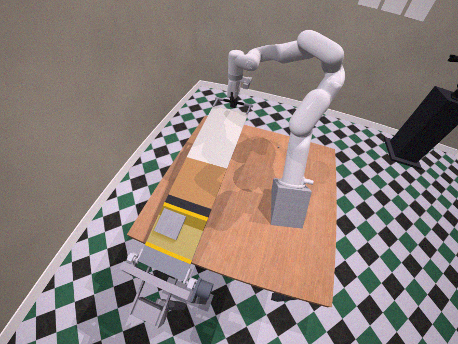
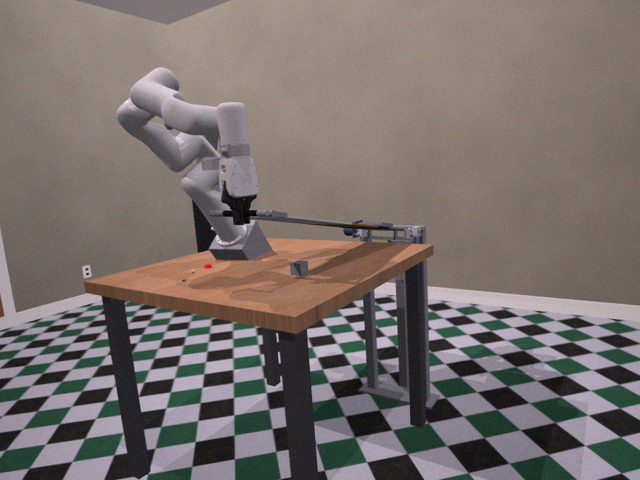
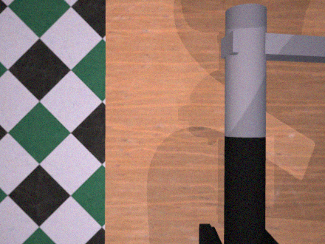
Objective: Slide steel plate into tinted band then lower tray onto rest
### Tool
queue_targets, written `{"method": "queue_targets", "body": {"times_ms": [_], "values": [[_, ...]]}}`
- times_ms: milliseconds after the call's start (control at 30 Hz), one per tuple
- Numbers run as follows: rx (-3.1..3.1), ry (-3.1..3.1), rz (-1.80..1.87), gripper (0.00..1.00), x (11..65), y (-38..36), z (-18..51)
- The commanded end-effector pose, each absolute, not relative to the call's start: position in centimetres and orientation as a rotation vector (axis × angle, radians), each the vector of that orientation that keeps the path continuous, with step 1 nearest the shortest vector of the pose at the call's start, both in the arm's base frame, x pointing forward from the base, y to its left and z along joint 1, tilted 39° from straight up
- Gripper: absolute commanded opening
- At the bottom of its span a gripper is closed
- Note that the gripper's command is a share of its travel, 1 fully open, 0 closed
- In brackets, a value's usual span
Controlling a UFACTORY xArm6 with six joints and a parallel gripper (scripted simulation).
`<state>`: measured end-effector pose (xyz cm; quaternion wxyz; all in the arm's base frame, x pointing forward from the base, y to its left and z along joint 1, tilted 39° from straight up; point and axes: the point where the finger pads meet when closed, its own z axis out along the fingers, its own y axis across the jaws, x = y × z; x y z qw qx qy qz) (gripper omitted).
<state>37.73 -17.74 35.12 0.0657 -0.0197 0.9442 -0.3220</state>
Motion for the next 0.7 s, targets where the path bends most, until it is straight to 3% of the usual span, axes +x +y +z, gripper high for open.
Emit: {"method": "queue_targets", "body": {"times_ms": [0,667], "values": [[-0.058,2.844,-0.973,0.00,38.0,-18.8,34.4],[-0.058,2.844,-0.973,0.00,39.8,-28.0,24.9]]}}
